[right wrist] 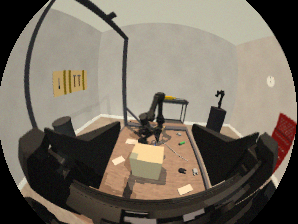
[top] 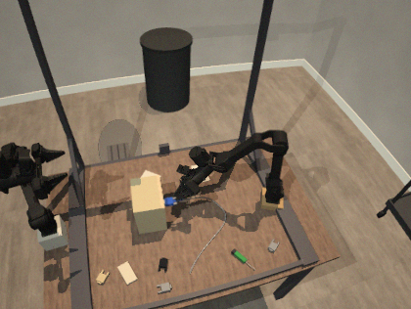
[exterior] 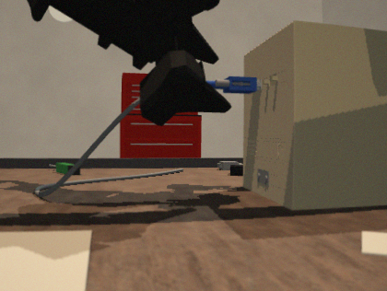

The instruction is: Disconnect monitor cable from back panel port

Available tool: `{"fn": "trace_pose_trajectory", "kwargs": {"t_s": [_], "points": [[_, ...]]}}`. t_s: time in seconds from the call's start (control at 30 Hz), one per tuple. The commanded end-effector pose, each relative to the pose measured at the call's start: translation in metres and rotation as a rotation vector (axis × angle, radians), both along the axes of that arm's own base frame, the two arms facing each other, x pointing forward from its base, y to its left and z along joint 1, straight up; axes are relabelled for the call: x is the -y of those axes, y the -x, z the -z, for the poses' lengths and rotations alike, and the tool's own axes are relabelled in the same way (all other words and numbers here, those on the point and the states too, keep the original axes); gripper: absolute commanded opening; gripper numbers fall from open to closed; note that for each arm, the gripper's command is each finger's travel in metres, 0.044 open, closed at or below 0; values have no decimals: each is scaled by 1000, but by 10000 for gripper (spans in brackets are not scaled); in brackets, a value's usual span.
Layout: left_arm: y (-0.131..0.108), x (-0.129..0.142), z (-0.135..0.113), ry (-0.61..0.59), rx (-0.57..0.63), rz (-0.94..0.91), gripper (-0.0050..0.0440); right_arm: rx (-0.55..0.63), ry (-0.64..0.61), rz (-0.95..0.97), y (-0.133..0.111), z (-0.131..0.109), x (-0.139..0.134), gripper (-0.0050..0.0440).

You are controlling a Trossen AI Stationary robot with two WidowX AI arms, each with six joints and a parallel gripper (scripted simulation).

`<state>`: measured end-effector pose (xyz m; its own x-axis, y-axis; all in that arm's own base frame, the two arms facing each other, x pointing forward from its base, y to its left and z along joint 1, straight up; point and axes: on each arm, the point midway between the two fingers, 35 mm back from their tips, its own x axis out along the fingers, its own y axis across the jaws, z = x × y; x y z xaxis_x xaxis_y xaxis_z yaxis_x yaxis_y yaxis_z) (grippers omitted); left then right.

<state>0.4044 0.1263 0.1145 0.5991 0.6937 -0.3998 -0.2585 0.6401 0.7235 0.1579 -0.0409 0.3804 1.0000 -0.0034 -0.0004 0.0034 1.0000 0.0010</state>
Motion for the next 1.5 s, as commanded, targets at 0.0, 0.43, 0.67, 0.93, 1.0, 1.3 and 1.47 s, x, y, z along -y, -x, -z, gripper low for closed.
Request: {"fn": "trace_pose_trajectory", "kwargs": {"t_s": [0.0,0.43,0.67,0.93,1.0,1.3,1.47], "points": [[-2,0,-10,3,30,1,440,2,7,-3,0,-3,-1,440],[-9,1,-1,-254,-82,33,440,2,7,-3,0,-3,-1,440],[-8,3,2,-442,-155,22,440,2,7,-3,0,-3,-1,440],[-4,5,2,-545,-195,-3,440,2,7,-3,0,-3,-1,440],[-4,5,2,-545,-195,-3,416,2,7,-3,0,-3,-1,440],[-4,5,2,-545,-195,-3,248,2,7,-3,0,-3,-1,440],[-4,5,2,-545,-195,-3,128,2,7,-3,0,-3,-1,440]]}}
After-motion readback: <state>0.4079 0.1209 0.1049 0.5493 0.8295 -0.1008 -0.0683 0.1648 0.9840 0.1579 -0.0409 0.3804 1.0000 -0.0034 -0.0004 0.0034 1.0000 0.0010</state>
